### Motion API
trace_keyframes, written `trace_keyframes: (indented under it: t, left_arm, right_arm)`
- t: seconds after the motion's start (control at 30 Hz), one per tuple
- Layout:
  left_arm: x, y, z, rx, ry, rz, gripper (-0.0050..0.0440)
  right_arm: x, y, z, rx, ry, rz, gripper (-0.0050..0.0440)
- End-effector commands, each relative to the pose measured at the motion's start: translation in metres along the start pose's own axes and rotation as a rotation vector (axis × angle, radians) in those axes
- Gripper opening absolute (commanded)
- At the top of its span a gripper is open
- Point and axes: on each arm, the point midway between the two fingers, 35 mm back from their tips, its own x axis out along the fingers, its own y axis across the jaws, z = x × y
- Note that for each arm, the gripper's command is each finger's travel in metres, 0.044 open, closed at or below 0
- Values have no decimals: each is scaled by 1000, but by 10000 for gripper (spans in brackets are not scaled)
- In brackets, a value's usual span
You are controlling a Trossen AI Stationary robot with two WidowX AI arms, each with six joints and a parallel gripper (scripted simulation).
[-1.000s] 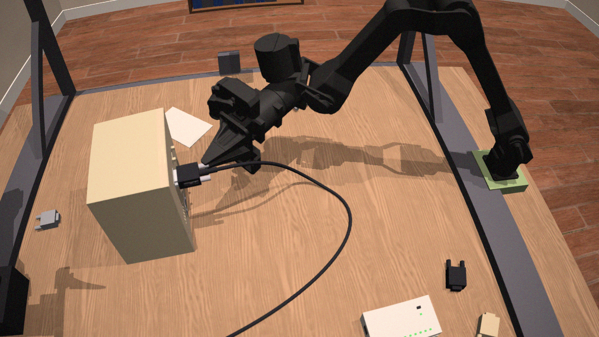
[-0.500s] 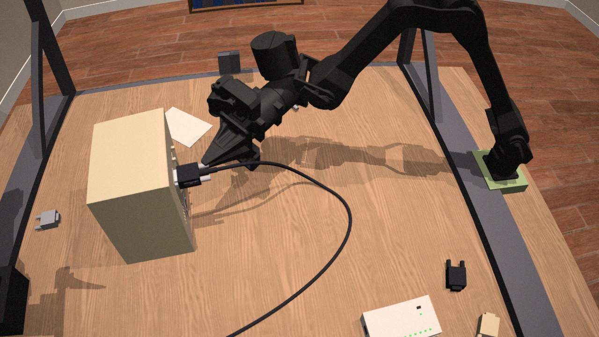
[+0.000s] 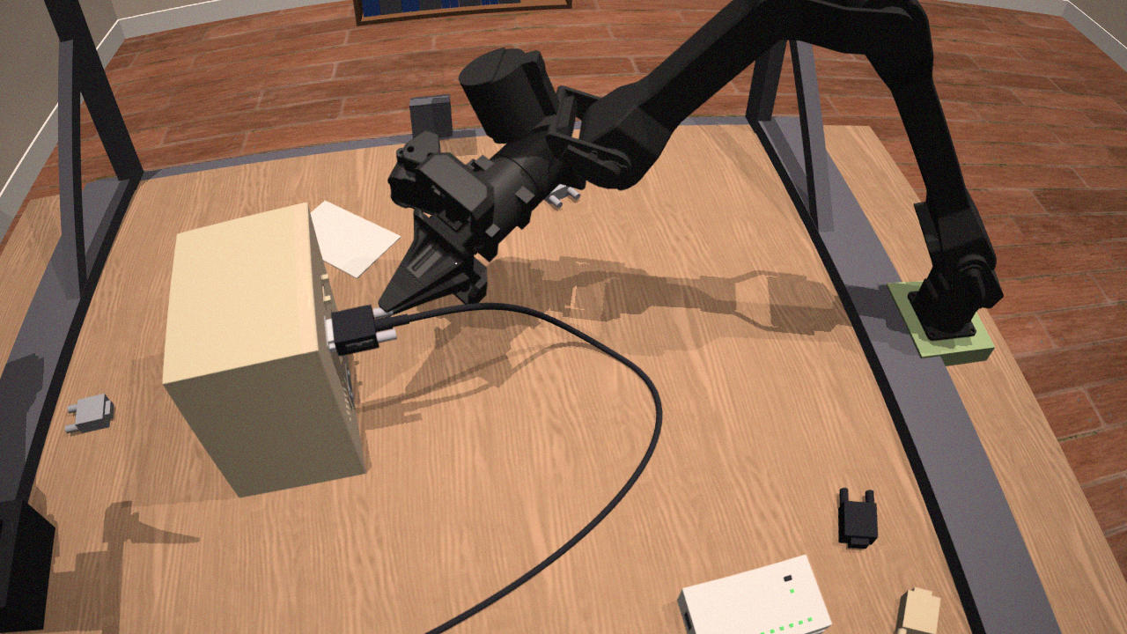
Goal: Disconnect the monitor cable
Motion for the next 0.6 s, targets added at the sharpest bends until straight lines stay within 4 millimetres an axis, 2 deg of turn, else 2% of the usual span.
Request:
trace_keyframes:
  t: [0.0, 0.57]
  left_arm:
    - [-2, 12, 5, -52, -9, -10, 0]
    - [-2, 15, 4, -166, -8, -91, 0]
  right_arm:
    - [0, 1, 3, -5, -1, 2, 440]
    - [0, 1, 3, -5, -1, 2, 440]
